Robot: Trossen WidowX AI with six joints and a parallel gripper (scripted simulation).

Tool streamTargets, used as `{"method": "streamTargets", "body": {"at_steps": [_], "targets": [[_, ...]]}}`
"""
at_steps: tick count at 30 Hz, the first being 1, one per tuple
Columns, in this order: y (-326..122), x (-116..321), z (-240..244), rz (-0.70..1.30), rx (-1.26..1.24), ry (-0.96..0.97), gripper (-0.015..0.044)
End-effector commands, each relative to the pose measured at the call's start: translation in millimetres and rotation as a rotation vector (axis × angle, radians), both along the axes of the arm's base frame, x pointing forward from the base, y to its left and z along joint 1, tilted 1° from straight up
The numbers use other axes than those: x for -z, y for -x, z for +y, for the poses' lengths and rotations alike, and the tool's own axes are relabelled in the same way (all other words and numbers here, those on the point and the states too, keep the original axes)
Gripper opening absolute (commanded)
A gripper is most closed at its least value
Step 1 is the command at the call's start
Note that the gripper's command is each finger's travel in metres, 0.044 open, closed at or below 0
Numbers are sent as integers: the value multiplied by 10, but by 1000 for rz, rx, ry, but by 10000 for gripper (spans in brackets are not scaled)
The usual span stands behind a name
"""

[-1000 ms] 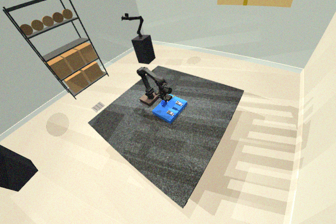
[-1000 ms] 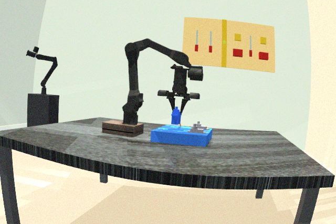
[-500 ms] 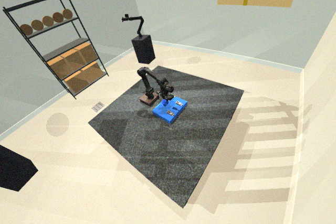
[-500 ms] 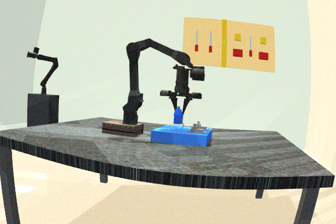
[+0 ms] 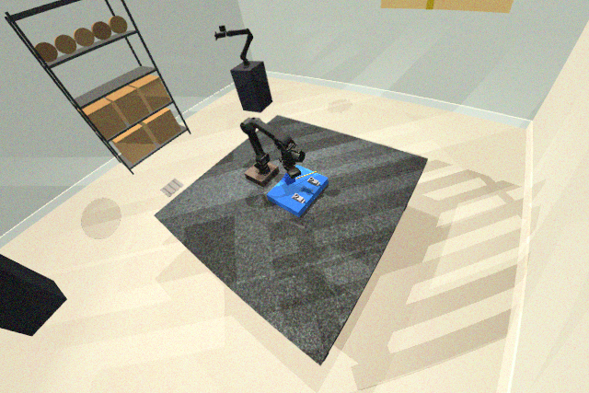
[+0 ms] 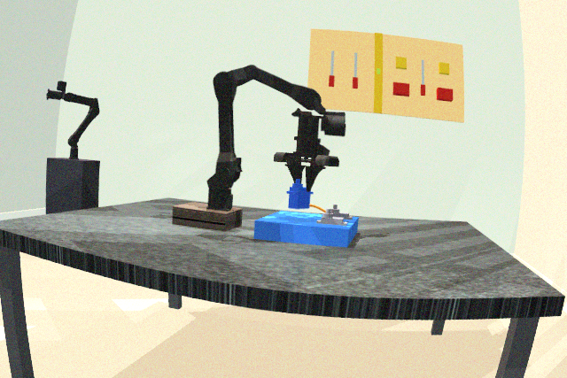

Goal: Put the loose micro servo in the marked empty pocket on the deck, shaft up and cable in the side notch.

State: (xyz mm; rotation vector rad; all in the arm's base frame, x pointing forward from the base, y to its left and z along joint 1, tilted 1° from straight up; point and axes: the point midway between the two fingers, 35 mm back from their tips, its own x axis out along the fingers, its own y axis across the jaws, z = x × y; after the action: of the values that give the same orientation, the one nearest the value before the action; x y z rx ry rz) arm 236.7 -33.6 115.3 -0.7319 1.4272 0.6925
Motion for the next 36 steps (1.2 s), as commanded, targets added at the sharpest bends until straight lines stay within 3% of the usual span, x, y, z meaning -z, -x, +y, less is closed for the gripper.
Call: {"method": "streamTargets", "body": {"at_steps": [1,28,36], "targets": [[-8,-5,2,-6,156,-6,0],[-8,-5,2,-16,1077,-36,0],[-8,-5,2,-16,1100,-37,0]]}}
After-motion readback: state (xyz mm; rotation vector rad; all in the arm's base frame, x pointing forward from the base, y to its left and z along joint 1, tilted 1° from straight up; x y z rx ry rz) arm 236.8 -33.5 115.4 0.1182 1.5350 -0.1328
